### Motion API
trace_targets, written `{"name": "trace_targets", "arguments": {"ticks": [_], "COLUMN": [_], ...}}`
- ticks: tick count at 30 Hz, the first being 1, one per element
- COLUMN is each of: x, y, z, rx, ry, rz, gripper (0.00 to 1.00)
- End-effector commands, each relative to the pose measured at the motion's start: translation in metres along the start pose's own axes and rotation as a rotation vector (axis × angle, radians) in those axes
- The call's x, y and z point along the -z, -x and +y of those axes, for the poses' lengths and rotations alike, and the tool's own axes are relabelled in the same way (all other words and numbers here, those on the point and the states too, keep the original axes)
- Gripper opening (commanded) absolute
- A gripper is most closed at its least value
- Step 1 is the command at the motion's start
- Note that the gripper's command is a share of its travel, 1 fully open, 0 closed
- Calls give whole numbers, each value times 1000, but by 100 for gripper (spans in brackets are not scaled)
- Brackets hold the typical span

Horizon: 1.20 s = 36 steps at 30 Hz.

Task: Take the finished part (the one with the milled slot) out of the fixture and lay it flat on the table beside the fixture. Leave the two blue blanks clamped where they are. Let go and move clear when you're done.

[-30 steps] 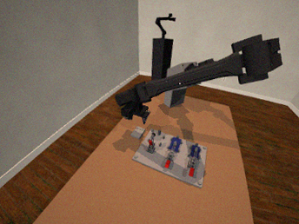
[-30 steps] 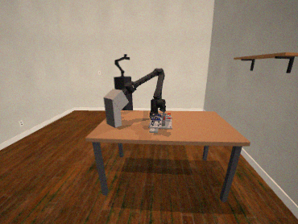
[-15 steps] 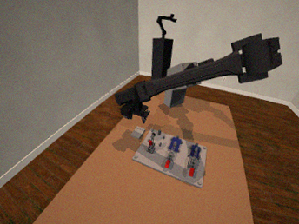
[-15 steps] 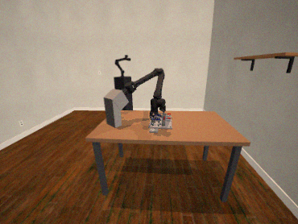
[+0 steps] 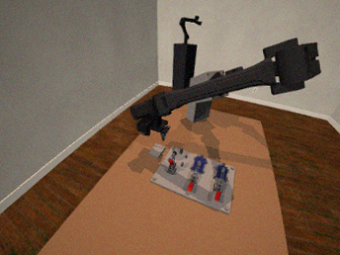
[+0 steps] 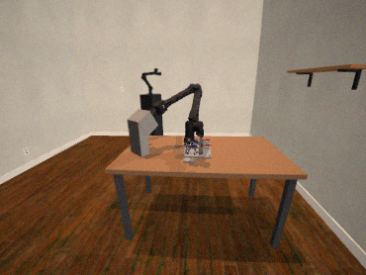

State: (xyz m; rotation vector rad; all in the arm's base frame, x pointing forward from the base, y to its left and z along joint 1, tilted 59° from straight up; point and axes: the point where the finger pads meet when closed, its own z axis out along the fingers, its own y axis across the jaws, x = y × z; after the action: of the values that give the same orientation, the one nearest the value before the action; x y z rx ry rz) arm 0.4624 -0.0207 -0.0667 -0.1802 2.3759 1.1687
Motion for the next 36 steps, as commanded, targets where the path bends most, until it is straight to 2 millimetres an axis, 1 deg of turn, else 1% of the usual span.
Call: {"name": "trace_targets", "arguments": {"ticks": [1, 18, 36], "x": [16, 14, 14], "y": [6, -2, -2], "z": [-11, -11, -11], "rx": [-23, -37, -37], "ry": [-17, -13, -13], "rz": [-32, -25, -25], "gripper": [85, 85, 85]}}
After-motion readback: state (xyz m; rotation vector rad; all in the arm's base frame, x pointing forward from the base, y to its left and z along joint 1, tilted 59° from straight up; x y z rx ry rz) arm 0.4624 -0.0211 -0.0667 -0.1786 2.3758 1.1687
